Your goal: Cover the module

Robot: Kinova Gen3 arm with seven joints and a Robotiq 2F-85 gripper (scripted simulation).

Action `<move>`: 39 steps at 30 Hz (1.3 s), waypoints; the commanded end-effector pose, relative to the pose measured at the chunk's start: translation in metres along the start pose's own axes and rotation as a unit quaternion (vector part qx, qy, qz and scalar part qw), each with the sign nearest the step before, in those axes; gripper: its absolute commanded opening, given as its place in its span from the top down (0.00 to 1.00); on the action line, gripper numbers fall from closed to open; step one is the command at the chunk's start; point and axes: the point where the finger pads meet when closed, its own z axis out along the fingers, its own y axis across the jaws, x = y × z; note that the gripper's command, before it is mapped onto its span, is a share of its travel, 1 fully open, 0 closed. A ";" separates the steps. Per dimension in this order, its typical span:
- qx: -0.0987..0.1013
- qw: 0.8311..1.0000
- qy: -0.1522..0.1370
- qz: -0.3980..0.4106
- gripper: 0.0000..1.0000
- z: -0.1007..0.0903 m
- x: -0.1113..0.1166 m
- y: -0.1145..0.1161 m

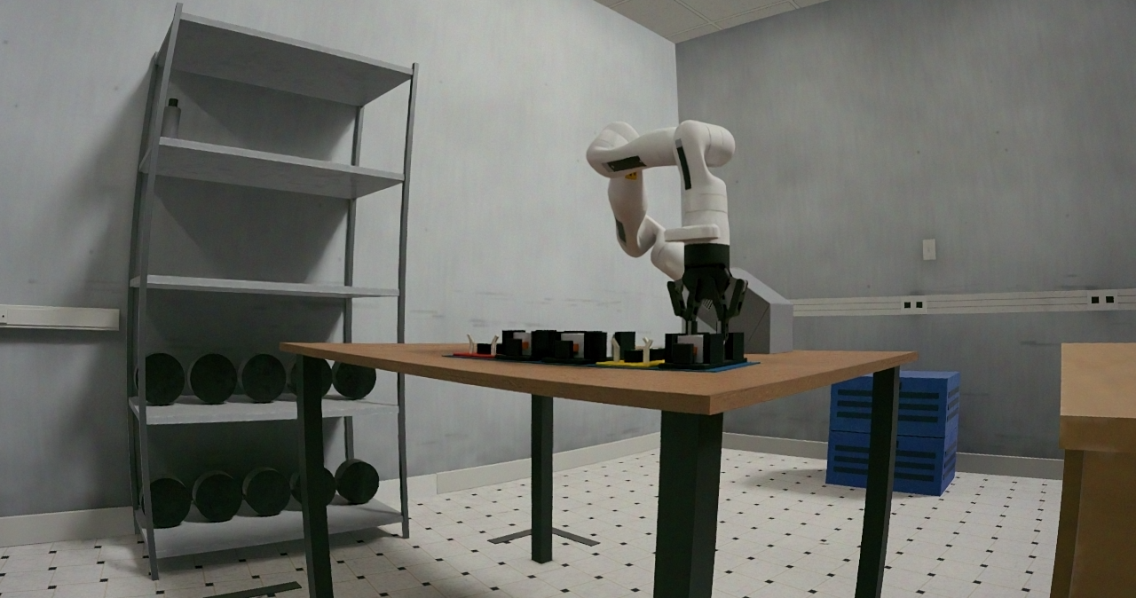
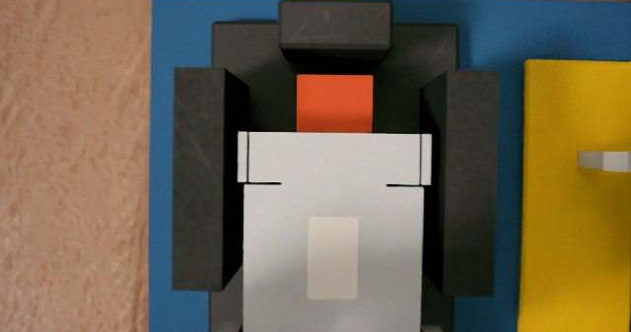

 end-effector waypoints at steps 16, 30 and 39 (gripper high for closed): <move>0.001 1.000 0.001 0.000 1.00 -0.036 0.001 0.000; 0.001 1.000 0.001 0.000 0.99 -0.042 0.001 0.000; 0.001 1.000 0.001 0.000 0.99 -0.042 0.001 0.000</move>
